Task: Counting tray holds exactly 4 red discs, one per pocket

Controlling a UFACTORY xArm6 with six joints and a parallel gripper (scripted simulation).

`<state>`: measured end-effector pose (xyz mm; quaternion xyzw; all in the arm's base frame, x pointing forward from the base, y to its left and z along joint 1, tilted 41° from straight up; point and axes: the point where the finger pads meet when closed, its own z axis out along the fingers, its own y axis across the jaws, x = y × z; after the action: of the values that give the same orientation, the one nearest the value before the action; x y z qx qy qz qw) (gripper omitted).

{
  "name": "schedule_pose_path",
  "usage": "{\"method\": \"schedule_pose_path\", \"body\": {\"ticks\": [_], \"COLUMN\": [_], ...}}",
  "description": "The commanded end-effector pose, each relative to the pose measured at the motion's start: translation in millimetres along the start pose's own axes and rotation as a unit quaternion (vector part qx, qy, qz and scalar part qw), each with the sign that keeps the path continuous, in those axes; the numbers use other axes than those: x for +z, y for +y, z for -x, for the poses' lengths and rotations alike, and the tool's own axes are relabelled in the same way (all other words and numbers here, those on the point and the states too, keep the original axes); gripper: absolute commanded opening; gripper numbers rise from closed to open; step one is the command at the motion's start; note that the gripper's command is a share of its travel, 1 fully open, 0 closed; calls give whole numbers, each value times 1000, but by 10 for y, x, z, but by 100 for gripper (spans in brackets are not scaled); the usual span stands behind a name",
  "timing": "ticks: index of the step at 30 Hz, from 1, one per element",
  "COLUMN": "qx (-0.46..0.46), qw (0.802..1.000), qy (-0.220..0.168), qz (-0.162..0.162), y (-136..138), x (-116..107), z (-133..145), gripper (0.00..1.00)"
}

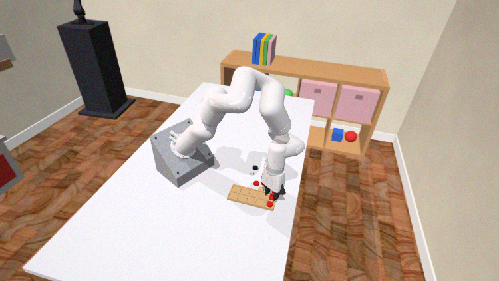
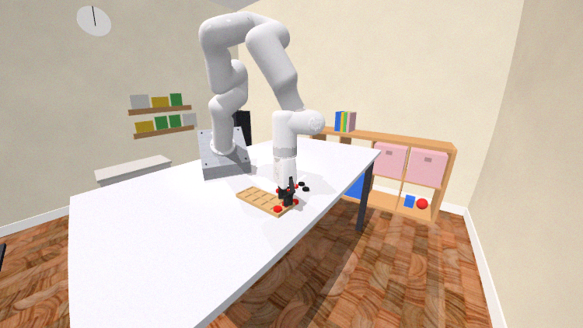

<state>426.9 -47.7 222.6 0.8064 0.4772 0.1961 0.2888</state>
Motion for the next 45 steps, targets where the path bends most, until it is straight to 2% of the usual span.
{"method": "schedule_pose_path", "body": {"ticks": [1, 14, 16, 21, 23, 25, 45], "qx": [-1, -1, 0, 0, 0, 0, 0], "qw": [1000, 1000, 1000, 1000, 1000, 1000, 1000], "qy": [0, 0, -1, -1, -1, 0, 0], "qz": [1, 1, 3, 3, 3, 2, 2], "y": [8, 11, 17, 7, 7, 1, 1], "x": [-5, -42, -224, -897, -897, -990, -994], "z": [-4, -5, -7, -9, -9, -6, -6], "gripper": [47, 47, 47, 47, 47, 47, 47]}}
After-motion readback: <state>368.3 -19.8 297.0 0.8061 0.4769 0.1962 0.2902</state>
